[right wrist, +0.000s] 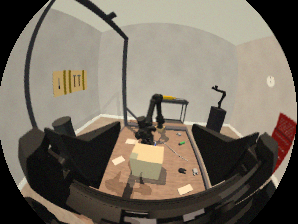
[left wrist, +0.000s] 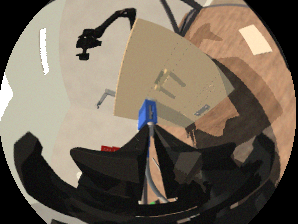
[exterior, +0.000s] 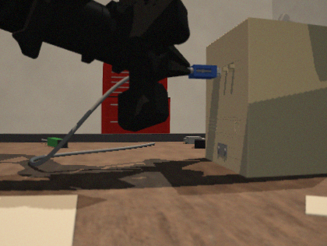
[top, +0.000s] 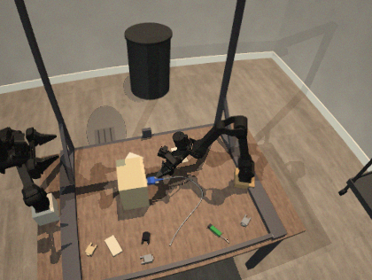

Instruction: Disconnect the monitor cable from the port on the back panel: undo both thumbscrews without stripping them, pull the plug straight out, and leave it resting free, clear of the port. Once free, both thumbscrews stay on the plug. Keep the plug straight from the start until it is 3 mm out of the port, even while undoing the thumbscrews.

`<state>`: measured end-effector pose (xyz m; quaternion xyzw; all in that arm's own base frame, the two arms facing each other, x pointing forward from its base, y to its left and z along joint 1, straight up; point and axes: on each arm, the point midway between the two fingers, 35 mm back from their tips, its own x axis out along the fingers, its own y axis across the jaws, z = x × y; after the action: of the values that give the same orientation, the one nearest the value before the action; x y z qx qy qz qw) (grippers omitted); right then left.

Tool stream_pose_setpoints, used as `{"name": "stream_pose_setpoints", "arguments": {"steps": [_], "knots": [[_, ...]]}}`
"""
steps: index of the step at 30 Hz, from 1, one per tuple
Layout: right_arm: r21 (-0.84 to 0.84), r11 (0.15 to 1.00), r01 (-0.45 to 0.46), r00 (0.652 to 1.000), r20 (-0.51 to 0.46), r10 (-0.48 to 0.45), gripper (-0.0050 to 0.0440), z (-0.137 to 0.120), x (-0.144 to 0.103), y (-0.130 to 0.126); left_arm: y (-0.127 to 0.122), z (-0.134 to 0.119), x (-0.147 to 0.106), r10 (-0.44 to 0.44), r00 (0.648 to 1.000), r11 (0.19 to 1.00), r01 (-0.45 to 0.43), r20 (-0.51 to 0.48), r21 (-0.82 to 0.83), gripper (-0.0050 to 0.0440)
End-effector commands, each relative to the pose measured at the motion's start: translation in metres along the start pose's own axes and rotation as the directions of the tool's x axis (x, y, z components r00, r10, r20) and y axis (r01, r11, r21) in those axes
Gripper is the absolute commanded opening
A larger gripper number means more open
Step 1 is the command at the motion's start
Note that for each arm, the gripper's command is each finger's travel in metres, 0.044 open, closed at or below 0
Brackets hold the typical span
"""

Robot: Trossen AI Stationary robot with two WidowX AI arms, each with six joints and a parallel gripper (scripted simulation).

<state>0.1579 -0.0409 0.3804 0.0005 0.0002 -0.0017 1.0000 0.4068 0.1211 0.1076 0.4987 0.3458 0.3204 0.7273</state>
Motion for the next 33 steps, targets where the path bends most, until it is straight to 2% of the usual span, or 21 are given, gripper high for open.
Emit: {"name": "stream_pose_setpoints", "arguments": {"steps": [1, 4, 10, 20, 33], "knots": [[-0.007, 1.000, -0.003, 1.000, 0.002, 0.003, 0.0440, 0.0033, -0.0003, 0.0015, 0.0087, 0.0030, -0.0006, -0.004, 1.000, 0.999, 0.004, 0.006, -0.042, 0.0000], [-0.007, 1.000, -0.003, 1.000, 0.002, 0.003, 0.0440, 0.0033, -0.0003, 0.0015, 0.0100, 0.0030, -0.0005, -0.038, 0.999, 0.995, 0.038, 0.008, -0.089, 0.0000], [-0.007, 1.000, -0.003, 1.000, 0.002, 0.003, 0.0440, 0.0033, -0.0003, 0.0015, 0.0102, 0.0030, -0.0005, -0.044, 0.999, 0.994, 0.045, 0.009, -0.099, 0.0000], [-0.007, 1.000, -0.003, 1.000, 0.002, 0.003, 0.0440, 0.0033, -0.0003, 0.0015, 0.0130, 0.0024, -0.0006, -0.117, 0.993, 0.972, 0.118, 0.018, -0.202, 0.0000], [-0.007, 1.000, -0.003, 1.000, 0.002, 0.003, 0.0440, 0.0033, -0.0003, 0.0015, 0.0148, 0.0015, -0.0011, -0.163, 0.986, 0.949, 0.165, 0.030, -0.268, 0.0000]]}}
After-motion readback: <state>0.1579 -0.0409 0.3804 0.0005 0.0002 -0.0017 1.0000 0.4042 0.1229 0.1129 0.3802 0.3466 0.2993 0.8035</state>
